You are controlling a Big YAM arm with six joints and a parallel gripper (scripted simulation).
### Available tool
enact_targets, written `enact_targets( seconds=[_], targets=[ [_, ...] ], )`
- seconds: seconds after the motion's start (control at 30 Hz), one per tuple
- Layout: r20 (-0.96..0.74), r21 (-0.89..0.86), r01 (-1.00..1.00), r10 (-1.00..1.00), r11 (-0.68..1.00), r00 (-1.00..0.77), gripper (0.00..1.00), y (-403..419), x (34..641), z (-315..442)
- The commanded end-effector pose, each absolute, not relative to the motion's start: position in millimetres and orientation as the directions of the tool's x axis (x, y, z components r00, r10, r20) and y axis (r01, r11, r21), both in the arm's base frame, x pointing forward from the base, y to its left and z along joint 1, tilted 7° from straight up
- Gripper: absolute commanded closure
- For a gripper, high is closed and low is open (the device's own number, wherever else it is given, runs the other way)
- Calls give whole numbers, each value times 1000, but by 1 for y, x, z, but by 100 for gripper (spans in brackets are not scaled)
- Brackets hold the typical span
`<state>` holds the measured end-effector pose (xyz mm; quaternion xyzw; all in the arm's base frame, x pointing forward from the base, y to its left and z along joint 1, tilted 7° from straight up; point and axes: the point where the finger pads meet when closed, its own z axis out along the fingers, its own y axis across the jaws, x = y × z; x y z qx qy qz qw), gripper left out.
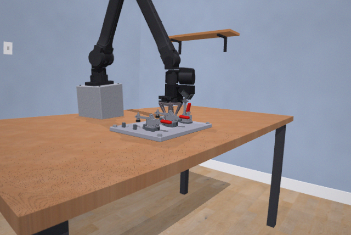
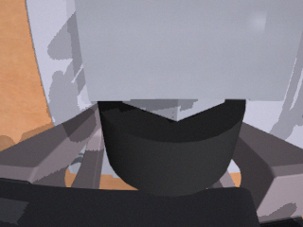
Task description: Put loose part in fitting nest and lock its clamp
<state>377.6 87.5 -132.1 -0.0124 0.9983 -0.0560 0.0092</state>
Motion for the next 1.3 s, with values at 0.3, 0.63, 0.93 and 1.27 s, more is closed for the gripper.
enact_targets(
  seconds=[0.3,0.63,0.93,1.27],
  targets=[
    [-29,-110,-17,-20,994,-999,100,84,394,-130],
    [-29,-110,-19,-22,994,-999,100,85,394,-130],
    [-29,-110,-19,-23,994,-999,100,85,394,-130],
    [-28,-110,-19,-23,994,-999,100,85,394,-130]
  ],
)
